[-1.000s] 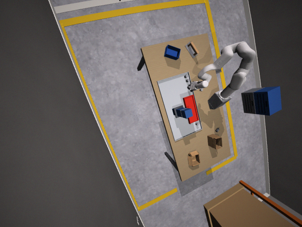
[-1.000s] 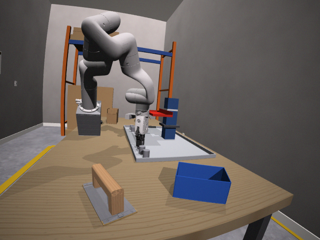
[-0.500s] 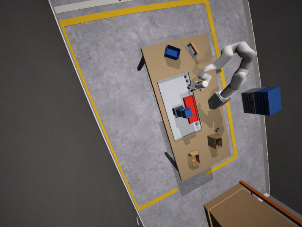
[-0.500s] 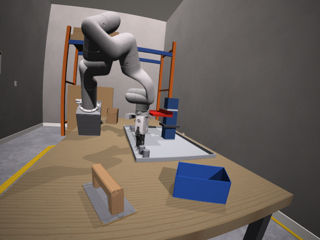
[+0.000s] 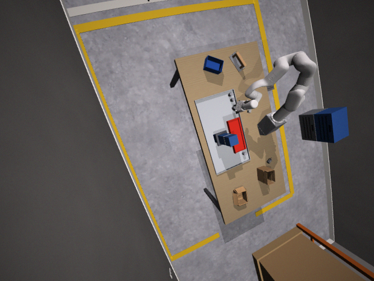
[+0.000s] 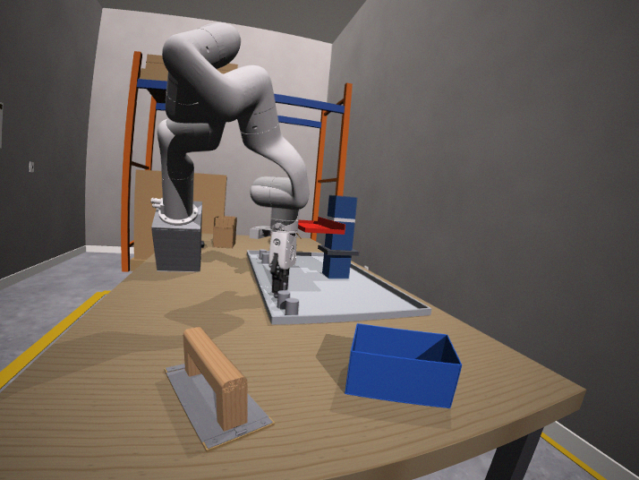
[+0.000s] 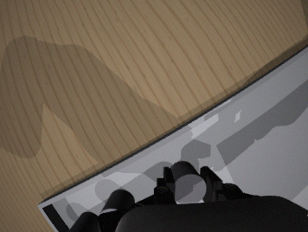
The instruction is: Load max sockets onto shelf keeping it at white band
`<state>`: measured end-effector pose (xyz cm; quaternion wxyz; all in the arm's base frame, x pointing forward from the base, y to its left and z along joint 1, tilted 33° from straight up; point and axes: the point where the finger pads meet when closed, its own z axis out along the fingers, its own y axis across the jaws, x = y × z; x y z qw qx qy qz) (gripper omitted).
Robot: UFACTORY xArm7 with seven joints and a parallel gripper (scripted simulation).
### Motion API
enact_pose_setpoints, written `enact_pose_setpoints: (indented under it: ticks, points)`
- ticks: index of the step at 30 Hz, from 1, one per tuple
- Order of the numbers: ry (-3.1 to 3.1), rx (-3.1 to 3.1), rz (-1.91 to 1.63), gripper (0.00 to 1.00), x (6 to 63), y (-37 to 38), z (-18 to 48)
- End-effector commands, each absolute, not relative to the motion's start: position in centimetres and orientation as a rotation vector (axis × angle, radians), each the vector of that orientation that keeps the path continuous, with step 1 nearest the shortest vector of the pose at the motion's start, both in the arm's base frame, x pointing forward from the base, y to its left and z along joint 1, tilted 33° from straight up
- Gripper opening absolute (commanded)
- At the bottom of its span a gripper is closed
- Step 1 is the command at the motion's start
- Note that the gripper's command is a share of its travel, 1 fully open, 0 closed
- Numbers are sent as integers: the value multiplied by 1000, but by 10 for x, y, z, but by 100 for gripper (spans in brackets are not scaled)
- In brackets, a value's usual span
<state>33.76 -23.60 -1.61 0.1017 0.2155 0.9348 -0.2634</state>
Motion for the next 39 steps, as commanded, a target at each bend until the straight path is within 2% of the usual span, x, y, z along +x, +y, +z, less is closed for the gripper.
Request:
enact_pose_setpoints:
  ticks: [1, 39]
  points:
    - [2759, 634, -777, 0, 338, -235, -15]
    - [2759, 634, -777, 0, 334, -208, 28]
